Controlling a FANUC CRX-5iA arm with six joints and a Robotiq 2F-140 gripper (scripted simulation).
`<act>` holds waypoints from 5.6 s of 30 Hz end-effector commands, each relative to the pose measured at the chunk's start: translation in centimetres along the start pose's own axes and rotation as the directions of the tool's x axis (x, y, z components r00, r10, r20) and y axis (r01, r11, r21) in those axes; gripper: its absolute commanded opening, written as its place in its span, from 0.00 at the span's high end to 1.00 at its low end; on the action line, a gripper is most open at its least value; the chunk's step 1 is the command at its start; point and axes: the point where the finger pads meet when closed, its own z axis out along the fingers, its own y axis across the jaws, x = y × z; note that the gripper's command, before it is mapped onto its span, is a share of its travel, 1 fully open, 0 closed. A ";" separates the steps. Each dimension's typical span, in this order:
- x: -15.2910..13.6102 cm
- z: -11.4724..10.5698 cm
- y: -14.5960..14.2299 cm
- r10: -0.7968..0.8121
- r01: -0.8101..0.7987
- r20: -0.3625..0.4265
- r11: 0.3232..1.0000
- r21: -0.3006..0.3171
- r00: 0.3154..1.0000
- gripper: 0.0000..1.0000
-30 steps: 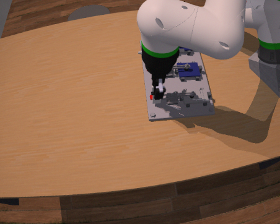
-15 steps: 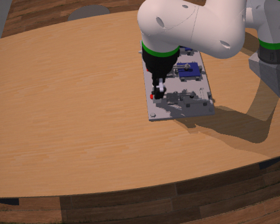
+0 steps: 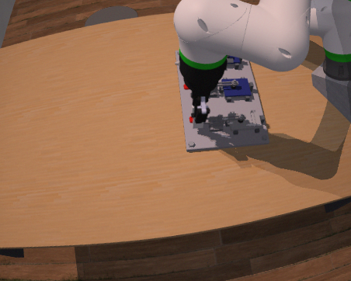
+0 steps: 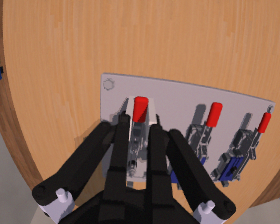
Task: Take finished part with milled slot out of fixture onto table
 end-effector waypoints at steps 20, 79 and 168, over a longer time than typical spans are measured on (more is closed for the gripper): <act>-0.9 -1.2 0.0 0.000 0.000 0.000 1.000 0.000 1.000 0.89; -4.2 -2.4 0.0 0.000 0.000 0.000 1.000 0.000 1.000 0.89; -4.9 -2.4 0.0 0.000 0.000 0.000 1.000 0.000 1.000 0.89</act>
